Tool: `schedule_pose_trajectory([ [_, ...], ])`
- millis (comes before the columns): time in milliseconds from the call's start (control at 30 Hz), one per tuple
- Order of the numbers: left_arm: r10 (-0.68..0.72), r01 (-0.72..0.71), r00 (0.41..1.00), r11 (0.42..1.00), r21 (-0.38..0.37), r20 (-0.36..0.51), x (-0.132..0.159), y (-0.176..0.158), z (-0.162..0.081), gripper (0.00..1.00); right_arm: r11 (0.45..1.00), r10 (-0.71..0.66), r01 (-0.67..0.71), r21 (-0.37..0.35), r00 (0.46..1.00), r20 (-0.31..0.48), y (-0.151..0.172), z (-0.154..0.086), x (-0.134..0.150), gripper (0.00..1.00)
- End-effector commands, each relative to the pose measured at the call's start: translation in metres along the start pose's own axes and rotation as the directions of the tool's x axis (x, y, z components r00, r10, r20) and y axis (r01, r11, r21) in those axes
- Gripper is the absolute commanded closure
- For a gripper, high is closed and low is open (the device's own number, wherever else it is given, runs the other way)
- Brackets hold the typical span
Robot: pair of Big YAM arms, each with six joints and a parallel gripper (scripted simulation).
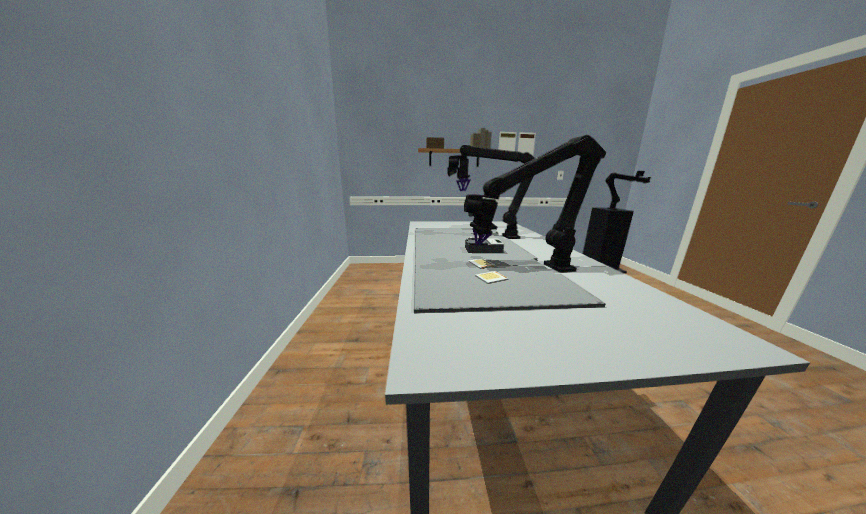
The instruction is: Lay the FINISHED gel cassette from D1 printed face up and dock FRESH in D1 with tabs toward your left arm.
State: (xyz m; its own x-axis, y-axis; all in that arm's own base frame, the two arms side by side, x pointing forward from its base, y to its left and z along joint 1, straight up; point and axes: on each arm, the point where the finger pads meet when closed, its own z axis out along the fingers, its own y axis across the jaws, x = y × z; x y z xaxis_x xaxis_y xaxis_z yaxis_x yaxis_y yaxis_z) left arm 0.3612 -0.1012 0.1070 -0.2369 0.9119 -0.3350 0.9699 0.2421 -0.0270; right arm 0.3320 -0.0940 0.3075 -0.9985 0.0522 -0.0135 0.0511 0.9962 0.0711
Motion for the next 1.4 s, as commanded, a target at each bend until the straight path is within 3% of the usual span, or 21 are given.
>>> schedule_pose_trajectory([
  [0,0.105,-0.104,0.994,0.994,-0.036,0.023,-0.001,0.006,-0.007,1.0,1.0,0.02,-0.02,0.002,1.0,0.014,-0.005,-0.02,-0.01,0.0],
  [933,0.108,-0.107,0.994,0.994,-0.023,0.018,0.013,-0.004,0.004,1.0,1.0,0.02,-0.02,0.002,1.0,0.014,-0.005,-0.02,-0.01,0.0],
  [967,0.098,-0.098,0.995,0.995,0.0,0.008,0.013,-0.005,0.005,0.02,1.0,0.02,-0.02,0.002,1.0,0.014,-0.005,-0.02,-0.01,0.0],
  [1367,0.098,-0.098,0.995,0.995,0.0,0.008,0.013,-0.008,0.008,0.02,1.0,0.02,-0.02,0.002,1.0,0.014,-0.005,-0.02,-0.01,0.0],
])
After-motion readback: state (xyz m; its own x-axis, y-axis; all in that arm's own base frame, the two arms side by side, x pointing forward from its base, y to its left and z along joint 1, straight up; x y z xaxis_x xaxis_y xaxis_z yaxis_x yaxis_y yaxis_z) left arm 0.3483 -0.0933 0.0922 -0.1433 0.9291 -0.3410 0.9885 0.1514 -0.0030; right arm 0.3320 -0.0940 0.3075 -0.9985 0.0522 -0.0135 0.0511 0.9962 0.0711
